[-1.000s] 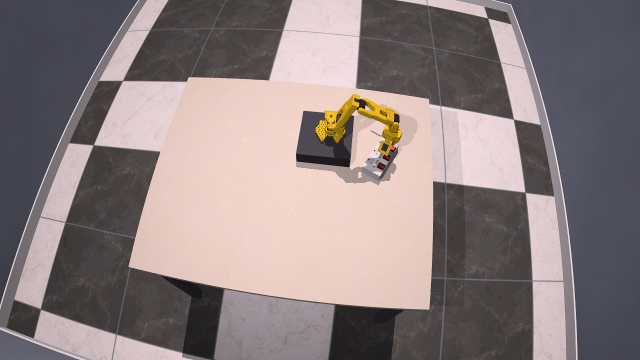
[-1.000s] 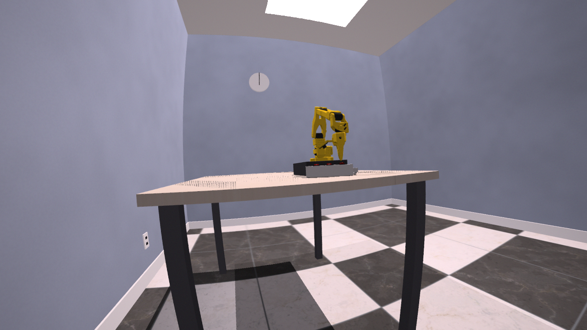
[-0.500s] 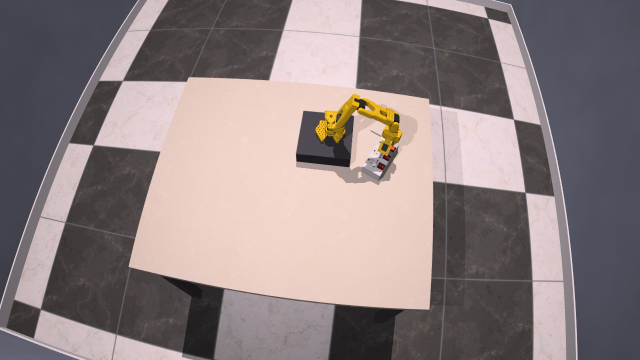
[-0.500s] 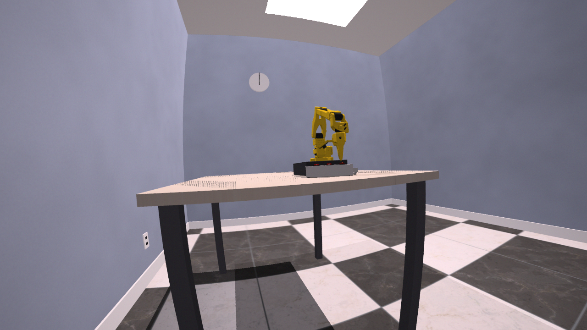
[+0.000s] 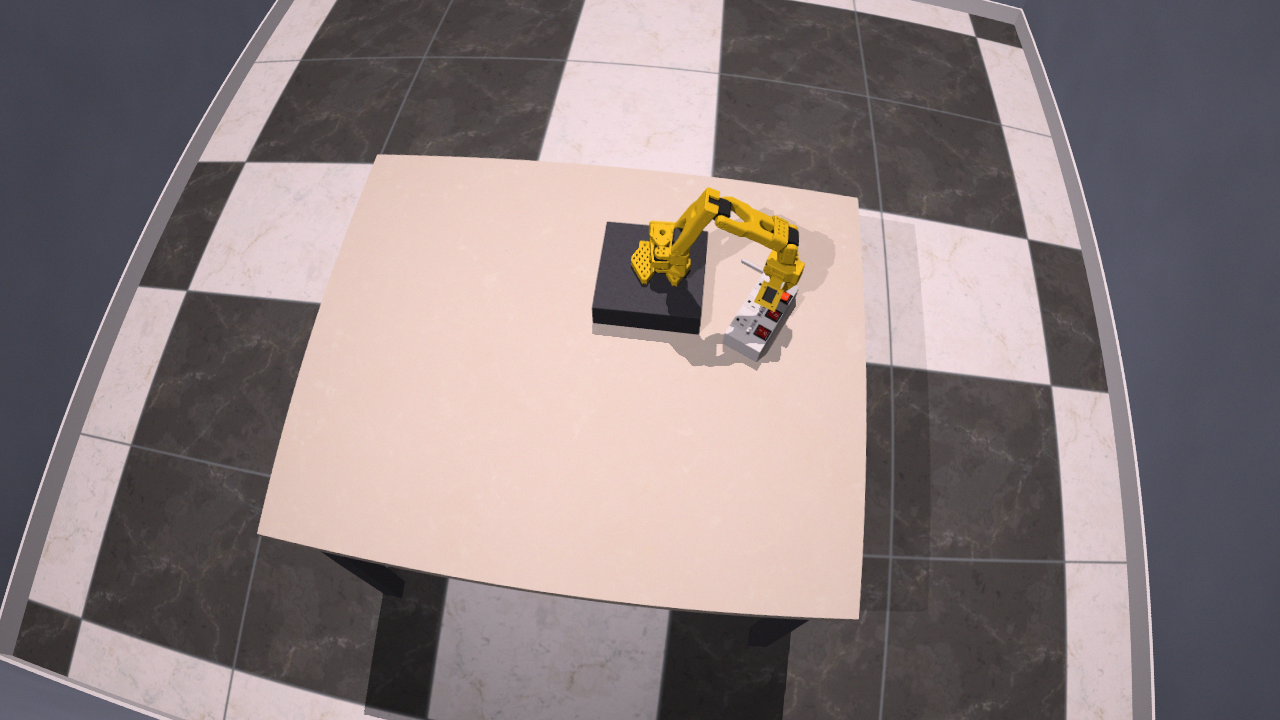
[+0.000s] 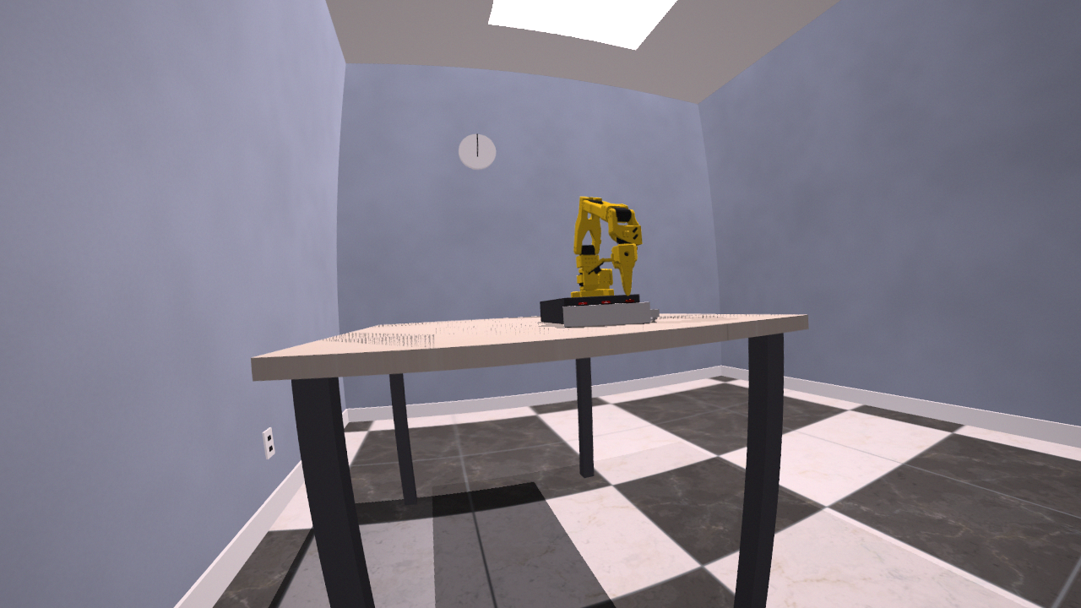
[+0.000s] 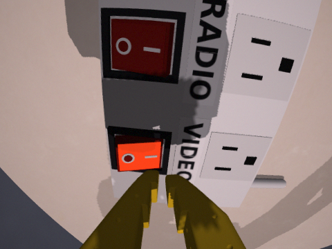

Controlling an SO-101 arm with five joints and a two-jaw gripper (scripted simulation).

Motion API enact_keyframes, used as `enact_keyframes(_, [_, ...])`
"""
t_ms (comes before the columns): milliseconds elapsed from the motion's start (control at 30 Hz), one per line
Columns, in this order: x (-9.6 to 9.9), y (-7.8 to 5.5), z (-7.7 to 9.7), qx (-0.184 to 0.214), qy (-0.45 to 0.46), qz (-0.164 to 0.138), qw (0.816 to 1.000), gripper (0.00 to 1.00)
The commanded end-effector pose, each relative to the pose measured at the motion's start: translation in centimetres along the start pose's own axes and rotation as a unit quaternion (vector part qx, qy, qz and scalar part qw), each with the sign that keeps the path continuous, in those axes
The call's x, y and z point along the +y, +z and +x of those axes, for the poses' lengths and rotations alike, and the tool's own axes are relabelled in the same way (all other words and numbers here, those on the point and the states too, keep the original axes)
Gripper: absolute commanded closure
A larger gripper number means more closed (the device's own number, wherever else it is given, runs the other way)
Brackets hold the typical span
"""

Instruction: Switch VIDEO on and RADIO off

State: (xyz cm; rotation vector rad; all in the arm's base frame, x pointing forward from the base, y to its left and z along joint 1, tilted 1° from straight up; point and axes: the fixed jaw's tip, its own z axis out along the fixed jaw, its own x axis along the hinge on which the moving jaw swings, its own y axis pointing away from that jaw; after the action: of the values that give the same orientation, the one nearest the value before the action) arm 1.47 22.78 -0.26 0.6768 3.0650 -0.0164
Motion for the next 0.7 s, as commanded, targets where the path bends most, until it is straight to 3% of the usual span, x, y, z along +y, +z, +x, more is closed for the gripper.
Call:
enact_keyframes(0, [0.1,0.0,-0.3,0.0,0.018,0.002,1.0,1.0])
enact_keyframes(667, [0.4,-0.2,-1.8,0.0,0.129,0.002,0.992,1.0])
